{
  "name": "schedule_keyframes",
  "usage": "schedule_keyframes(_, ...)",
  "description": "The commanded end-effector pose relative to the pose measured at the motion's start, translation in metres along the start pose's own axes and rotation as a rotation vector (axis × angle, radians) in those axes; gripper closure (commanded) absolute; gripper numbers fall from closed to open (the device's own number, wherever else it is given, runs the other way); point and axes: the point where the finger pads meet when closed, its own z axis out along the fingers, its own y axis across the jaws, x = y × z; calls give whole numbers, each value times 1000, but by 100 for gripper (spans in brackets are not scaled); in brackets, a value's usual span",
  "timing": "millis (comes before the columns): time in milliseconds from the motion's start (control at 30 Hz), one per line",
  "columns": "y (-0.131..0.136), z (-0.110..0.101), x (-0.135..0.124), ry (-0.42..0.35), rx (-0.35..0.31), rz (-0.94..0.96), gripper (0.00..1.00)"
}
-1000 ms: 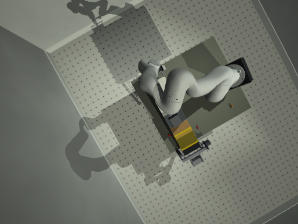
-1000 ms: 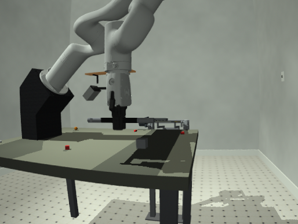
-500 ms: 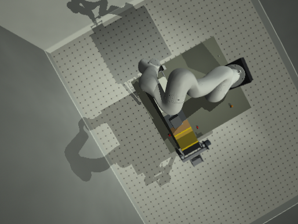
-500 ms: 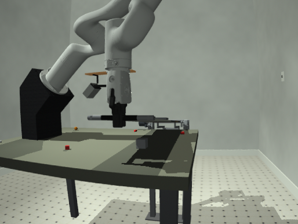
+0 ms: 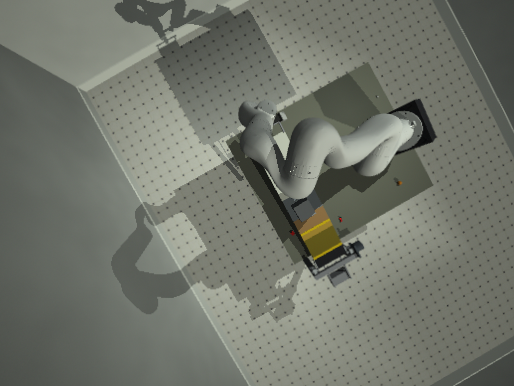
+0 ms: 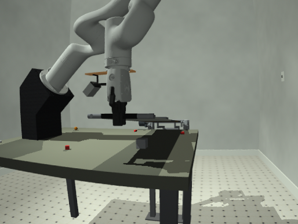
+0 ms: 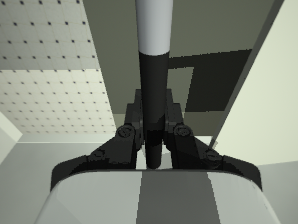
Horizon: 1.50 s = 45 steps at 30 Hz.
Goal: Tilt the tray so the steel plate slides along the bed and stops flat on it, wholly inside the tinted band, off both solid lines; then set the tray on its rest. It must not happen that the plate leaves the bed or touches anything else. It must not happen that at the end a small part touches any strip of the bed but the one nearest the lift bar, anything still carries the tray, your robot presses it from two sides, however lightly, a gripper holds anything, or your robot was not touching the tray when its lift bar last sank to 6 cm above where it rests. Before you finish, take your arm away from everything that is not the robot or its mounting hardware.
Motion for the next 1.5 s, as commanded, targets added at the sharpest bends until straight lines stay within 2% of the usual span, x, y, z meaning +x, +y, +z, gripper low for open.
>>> schedule_keyframes(0,0,-4,-1,-1,1,0,100)
schedule_keyframes(100,0,-5,-1,-1,1,0,100)
schedule_keyframes(133,1,-12,-1,-1,1,0,100)
schedule_keyframes(233,8,-56,-1,-1,1,0,100)
schedule_keyframes(300,11,-71,-1,-1,1,0,100)
schedule_keyframes(333,11,-67,-1,-1,1,0,100)
schedule_keyframes(433,3,-24,-1,-1,1,0,100)
schedule_keyframes(500,1,-8,-1,-1,1,0,100)
schedule_keyframes(700,0,-6,-1,-1,1,0,100)
schedule_keyframes(1233,3,-23,-1,-1,1,0,100)
schedule_keyframes(1300,6,-43,-1,-1,1,0,100)
schedule_keyframes(1400,15,-89,0,-1,1,0,100)
schedule_keyframes(1433,16,-94,0,-1,1,0,100)
schedule_keyframes(1467,15,-89,0,-1,1,0,100)
